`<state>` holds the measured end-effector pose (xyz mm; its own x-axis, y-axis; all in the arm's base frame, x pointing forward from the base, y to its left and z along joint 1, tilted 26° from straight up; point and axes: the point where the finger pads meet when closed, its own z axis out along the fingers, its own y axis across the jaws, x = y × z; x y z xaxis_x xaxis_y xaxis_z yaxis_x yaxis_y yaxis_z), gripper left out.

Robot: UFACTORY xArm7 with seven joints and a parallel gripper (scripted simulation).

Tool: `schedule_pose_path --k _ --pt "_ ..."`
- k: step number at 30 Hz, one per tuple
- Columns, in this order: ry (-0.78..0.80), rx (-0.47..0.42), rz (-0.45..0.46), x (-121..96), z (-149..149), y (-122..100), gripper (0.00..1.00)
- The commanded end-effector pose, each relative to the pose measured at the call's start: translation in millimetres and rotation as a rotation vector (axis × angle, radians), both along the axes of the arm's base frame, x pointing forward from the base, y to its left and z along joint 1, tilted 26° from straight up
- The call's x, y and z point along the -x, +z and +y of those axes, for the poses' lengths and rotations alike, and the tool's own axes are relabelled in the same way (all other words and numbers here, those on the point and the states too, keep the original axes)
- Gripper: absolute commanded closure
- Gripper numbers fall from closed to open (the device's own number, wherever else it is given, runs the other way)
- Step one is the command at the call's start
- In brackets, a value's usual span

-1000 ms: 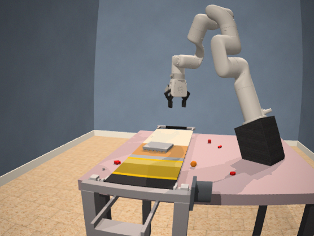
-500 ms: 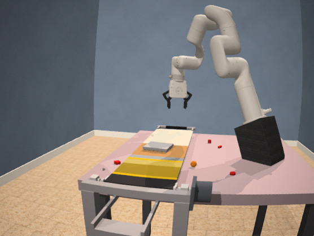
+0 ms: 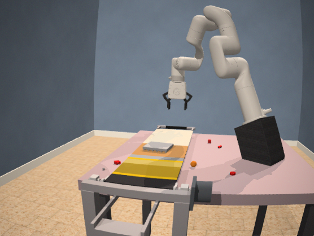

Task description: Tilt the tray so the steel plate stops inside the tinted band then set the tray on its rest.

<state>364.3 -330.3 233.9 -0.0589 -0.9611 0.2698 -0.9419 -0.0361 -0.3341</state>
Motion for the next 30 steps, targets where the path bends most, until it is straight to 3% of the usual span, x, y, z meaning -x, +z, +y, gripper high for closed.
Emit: schedule_pose_path --k 1,30 --pt "-0.116 -0.033 -0.03 -1.2 -1.2 0.0 0.0" --pt "-0.756 -0.269 -0.228 -4.7 -4.2 -11.1 0.0"
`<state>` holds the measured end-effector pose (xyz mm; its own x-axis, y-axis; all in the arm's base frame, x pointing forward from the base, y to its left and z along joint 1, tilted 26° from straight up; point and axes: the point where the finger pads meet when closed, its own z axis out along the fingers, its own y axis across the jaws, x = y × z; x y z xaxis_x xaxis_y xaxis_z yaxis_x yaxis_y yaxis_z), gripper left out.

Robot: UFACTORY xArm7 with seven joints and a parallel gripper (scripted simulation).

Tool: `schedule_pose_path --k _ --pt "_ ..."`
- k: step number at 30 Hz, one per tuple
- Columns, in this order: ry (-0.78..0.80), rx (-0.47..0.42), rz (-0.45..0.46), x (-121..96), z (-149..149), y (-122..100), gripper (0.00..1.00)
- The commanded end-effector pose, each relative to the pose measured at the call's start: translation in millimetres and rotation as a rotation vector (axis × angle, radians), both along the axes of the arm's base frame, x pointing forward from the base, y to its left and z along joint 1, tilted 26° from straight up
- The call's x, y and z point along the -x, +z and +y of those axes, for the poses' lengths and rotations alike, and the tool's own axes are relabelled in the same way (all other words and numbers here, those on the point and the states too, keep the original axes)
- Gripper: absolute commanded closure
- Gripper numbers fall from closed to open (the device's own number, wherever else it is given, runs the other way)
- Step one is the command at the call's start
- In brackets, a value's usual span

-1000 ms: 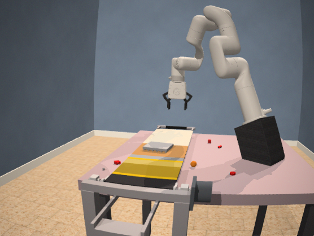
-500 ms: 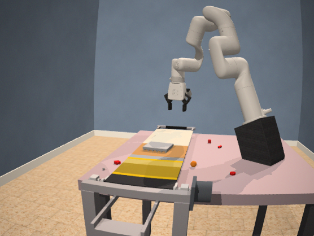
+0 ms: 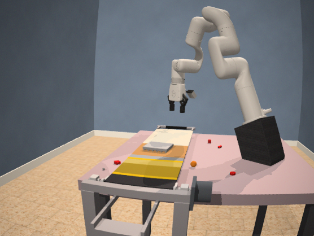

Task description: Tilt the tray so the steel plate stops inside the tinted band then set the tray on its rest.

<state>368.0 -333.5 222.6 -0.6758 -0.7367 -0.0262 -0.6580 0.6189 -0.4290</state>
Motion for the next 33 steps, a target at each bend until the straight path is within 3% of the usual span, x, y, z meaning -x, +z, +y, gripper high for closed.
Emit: schedule_pose_path --k 1,24,33 --pt "-0.116 -0.035 -0.03 -1.1 -1.1 -0.2 0.0" --pt "-0.64 -0.232 -0.193 -3.7 -3.4 -9.3 0.0" --pt "-0.725 -0.264 -0.219 -4.1 -3.8 -10.7 0.0"
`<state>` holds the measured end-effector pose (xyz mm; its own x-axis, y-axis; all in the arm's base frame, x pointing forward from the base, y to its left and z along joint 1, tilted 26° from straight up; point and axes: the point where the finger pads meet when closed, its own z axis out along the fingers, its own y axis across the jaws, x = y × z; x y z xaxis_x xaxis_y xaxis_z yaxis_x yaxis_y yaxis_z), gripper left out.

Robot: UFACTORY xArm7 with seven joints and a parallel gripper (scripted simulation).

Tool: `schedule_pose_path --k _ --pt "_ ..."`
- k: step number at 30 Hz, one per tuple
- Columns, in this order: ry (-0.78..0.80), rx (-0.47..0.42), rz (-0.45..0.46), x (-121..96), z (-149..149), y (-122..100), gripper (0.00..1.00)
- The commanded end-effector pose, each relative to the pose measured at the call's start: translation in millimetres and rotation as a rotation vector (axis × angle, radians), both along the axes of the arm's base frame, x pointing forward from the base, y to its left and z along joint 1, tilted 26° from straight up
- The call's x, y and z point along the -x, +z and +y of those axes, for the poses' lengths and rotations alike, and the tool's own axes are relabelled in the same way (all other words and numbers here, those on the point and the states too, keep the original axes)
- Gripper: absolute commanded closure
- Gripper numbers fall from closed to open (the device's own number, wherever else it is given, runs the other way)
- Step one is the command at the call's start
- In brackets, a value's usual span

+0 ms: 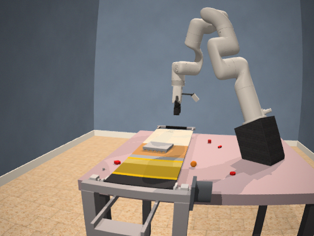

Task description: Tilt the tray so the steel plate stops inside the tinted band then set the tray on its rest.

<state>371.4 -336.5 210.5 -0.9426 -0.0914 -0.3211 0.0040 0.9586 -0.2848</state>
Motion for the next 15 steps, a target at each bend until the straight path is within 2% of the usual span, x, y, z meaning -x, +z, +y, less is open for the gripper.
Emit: schedule_pose_path --k 1,4,5,15 --pt "-0.028 -0.004 -0.006 -0.7 -0.7 1.3 0.0" --pt "-0.03 -0.005 -0.006 -0.7 -0.8 1.3 0.0" --pt "-0.03 -0.005 -0.006 -0.7 -0.8 1.3 0.6" --pt "-0.03 -0.005 -0.006 -0.7 -0.8 1.3 0.6"
